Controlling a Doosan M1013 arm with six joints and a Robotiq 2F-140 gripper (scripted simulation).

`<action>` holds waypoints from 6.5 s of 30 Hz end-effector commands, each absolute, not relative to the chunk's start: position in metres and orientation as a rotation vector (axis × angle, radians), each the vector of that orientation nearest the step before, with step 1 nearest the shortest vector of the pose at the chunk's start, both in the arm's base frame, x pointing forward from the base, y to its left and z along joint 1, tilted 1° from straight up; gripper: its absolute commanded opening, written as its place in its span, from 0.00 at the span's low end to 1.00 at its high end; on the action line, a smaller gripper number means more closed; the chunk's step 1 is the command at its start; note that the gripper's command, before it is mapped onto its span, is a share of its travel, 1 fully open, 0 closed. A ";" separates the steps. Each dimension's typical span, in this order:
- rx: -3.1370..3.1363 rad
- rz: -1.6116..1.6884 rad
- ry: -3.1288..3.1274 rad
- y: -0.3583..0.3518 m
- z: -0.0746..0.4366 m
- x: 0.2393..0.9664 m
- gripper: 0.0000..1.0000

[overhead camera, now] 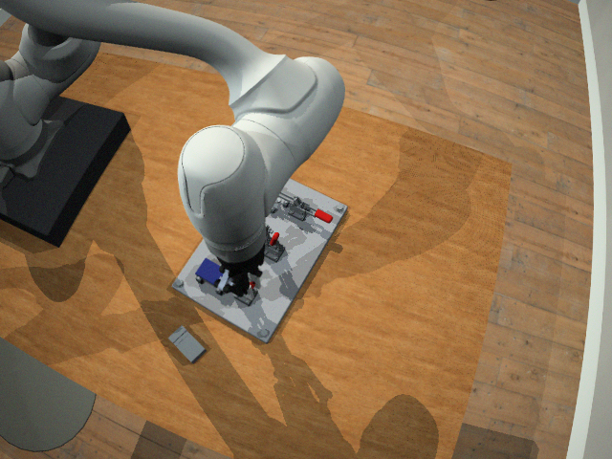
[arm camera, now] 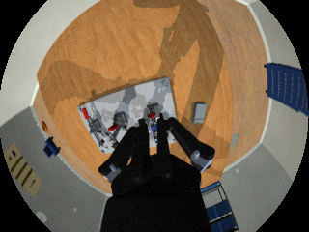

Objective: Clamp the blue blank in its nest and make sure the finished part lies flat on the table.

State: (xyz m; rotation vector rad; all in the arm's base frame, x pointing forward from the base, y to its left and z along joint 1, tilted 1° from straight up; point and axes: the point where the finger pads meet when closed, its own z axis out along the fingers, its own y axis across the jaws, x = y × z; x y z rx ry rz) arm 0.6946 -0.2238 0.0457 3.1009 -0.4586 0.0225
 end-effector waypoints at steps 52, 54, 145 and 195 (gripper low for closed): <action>3.101 0.024 -0.459 -0.233 0.027 0.726 0.00; 3.101 0.024 -0.459 -0.233 0.027 0.726 0.00; 3.101 0.024 -0.459 -0.236 0.009 0.734 0.28; 3.101 0.024 -0.459 -0.236 0.059 0.734 0.28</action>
